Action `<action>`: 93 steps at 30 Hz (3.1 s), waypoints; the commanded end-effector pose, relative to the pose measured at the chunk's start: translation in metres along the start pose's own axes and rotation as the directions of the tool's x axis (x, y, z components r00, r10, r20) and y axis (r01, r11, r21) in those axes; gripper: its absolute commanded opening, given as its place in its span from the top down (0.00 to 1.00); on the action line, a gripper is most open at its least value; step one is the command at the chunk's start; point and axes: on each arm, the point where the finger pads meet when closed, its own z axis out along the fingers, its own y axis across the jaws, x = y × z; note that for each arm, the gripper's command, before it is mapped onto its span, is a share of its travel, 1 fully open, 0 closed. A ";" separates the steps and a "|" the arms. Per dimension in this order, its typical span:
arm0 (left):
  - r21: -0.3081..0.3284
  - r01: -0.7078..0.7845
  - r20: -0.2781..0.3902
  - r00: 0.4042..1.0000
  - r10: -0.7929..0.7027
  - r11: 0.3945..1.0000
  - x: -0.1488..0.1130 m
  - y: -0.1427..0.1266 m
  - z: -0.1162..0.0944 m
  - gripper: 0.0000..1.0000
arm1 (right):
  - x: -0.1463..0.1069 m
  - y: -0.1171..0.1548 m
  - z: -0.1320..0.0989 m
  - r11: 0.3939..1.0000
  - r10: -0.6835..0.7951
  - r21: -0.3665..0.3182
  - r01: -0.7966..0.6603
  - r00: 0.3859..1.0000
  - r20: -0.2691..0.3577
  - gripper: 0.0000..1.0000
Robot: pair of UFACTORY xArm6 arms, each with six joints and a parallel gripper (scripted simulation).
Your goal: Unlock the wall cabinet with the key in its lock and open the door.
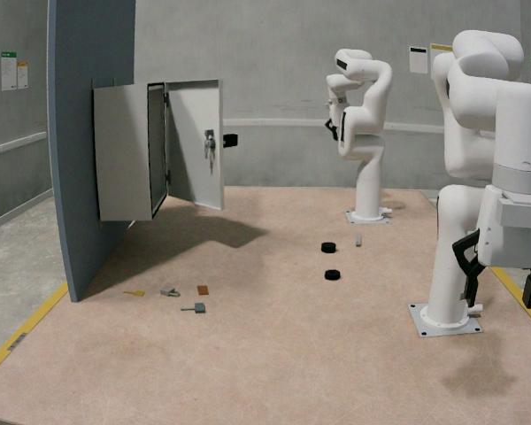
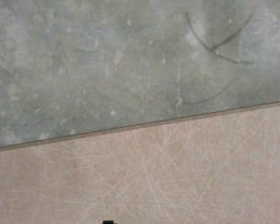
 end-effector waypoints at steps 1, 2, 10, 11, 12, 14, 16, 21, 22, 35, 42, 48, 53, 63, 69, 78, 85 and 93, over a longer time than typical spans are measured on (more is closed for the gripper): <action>0.000 0.000 -0.003 1.000 0.000 1.000 0.001 0.000 -0.001 0.00 | 0.002 -0.005 0.001 0.986 0.088 0.141 -0.091 0.996 0.029 0.09; 0.000 0.000 -0.003 1.000 0.000 1.000 0.001 0.000 -0.001 0.00 | 0.002 -0.006 0.001 0.984 0.094 0.150 -0.097 0.995 0.031 0.09; 0.000 0.000 -0.003 1.000 0.000 1.000 0.001 0.000 -0.001 0.00 | 0.002 -0.007 0.001 0.986 0.086 0.143 -0.090 0.996 0.029 0.09; 0.000 0.000 -0.003 1.000 0.000 1.000 0.001 0.000 -0.001 0.00 | 0.002 -0.009 0.001 0.984 0.090 0.151 -0.093 0.995 0.030 0.09; 0.000 0.000 -0.003 1.000 0.000 1.000 0.001 0.000 -0.001 0.00 | 0.002 -0.009 0.001 0.984 0.090 0.151 -0.093 0.995 0.030 0.09; 0.000 0.000 -0.003 1.000 0.000 1.000 0.001 0.000 -0.001 0.00 | 0.002 -0.009 0.001 0.984 0.090 0.151 -0.093 0.995 0.030 0.09; 0.000 0.000 -0.003 1.000 0.000 1.000 0.001 0.000 -0.001 0.00 | 0.002 -0.010 0.001 0.983 0.092 0.156 -0.096 0.995 0.030 0.09; 0.000 0.000 -0.003 1.000 0.000 1.000 0.001 0.000 -0.001 0.00 | 0.002 -0.011 0.000 0.982 0.094 0.159 -0.098 0.995 0.030 0.09; 0.000 0.000 -0.003 1.000 0.000 1.000 0.001 0.000 -0.001 0.99 | 0.002 -0.011 0.000 0.982 0.094 0.160 -0.098 0.995 0.030 0.09; 0.000 0.000 -0.003 1.000 0.000 1.000 0.001 0.000 -0.001 0.99 | 0.002 -0.012 0.000 0.982 0.097 0.163 -0.100 0.995 0.029 0.09; -0.037 -0.032 -0.014 0.999 0.032 0.999 0.004 0.021 -0.002 0.99 | 0.002 -0.012 0.000 0.982 0.097 0.162 -0.100 0.995 0.028 0.09; -0.098 -0.086 -0.036 0.996 0.083 0.991 0.008 0.056 -0.004 0.99 | 0.002 -0.012 0.000 0.982 0.097 0.162 -0.100 0.995 0.028 0.09; -0.162 -0.141 -0.059 0.989 0.133 0.977 0.011 0.094 -0.007 0.99 | 0.002 -0.012 0.000 0.982 0.097 0.162 -0.100 0.995 0.028 0.09; -0.274 -0.239 -0.106 0.970 0.218 0.931 0.009 0.162 -0.016 1.00 | 0.002 -0.012 0.000 0.982 0.097 0.162 -0.100 0.995 0.028 0.09; -0.331 -0.283 -0.129 0.959 0.254 0.900 0.004 0.197 -0.021 1.00 | 0.002 -0.012 0.000 0.982 0.097 0.162 -0.100 0.995 0.028 0.09; -0.433 -0.365 -0.178 0.931 0.319 0.824 -0.012 0.262 -0.035 1.00 | 0.002 -0.012 0.000 0.982 0.097 0.162 -0.100 0.995 0.028 0.09; -0.485 -0.399 -0.200 0.917 0.345 0.778 -0.023 0.295 -0.042 1.00 | 0.002 -0.012 0.000 0.982 0.097 0.162 -0.100 0.995 0.028 0.09; -0.564 -0.451 -0.241 0.891 0.385 0.691 -0.047 0.349 -0.057 1.00 | 0.002 -0.012 0.000 0.982 0.097 0.162 -0.100 0.995 0.028 0.09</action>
